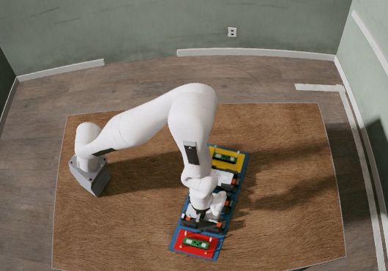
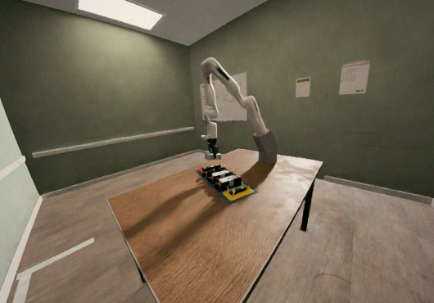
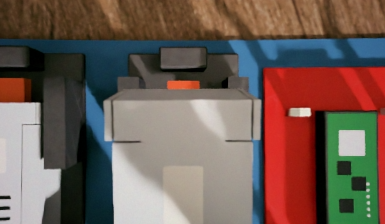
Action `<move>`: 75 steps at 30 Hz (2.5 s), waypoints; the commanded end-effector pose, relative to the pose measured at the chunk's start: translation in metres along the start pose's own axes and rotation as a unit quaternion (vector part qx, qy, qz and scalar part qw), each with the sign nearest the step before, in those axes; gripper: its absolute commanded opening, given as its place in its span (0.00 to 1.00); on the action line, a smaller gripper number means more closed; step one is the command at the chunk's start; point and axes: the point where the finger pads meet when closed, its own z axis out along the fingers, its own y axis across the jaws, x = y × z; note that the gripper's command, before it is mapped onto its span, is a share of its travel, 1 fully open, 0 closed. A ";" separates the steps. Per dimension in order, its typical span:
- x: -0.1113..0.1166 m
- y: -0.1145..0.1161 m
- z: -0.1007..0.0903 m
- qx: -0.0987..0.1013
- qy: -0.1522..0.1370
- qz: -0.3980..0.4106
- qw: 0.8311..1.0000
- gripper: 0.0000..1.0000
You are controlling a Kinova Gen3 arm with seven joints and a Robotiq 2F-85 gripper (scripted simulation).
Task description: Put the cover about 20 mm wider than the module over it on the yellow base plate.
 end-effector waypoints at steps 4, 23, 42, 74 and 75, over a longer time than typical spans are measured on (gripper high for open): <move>0.001 0.000 0.000 0.000 0.001 0.000 1.000 0.00; 0.000 0.000 0.000 0.000 0.001 0.000 1.000 0.00; 0.000 -0.036 0.005 0.001 -0.005 0.000 1.000 0.00; -0.002 -0.141 0.019 0.002 -0.009 0.000 1.000 0.00; -0.002 -0.147 0.020 0.002 -0.009 0.000 1.000 0.00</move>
